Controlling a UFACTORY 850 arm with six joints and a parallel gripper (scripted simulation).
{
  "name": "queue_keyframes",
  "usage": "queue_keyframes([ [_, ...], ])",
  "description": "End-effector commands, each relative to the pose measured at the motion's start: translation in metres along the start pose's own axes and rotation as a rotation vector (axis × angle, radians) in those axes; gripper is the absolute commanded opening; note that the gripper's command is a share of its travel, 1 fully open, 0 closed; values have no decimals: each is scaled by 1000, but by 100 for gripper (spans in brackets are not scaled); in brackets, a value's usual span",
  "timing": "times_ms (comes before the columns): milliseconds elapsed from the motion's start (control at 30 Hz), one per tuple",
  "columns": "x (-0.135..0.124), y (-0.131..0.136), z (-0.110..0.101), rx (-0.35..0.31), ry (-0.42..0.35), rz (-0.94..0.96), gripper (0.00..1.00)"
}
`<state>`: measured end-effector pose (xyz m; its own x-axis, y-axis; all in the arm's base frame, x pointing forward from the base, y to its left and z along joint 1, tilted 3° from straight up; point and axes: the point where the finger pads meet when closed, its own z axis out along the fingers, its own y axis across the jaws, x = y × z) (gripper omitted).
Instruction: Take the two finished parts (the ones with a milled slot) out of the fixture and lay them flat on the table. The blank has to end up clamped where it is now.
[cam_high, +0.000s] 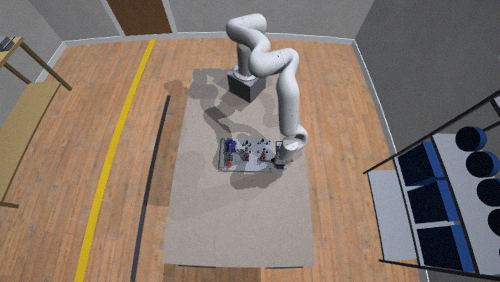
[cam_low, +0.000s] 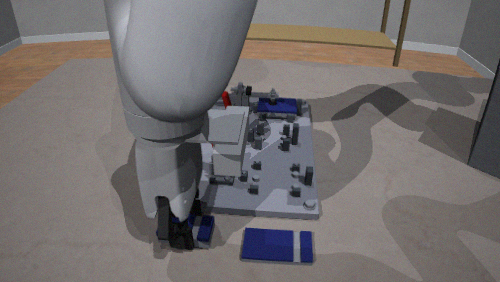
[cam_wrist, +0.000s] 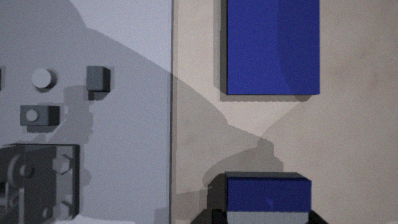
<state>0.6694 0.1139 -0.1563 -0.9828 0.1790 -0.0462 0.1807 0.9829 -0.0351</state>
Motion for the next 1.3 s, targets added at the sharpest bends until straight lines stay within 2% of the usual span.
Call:
queue_keyframes([
  [0, -1, 1, 0, -1, -2, 0, 0],
  [1267, -1, 1, 5, -1, -2, 0, 0],
])
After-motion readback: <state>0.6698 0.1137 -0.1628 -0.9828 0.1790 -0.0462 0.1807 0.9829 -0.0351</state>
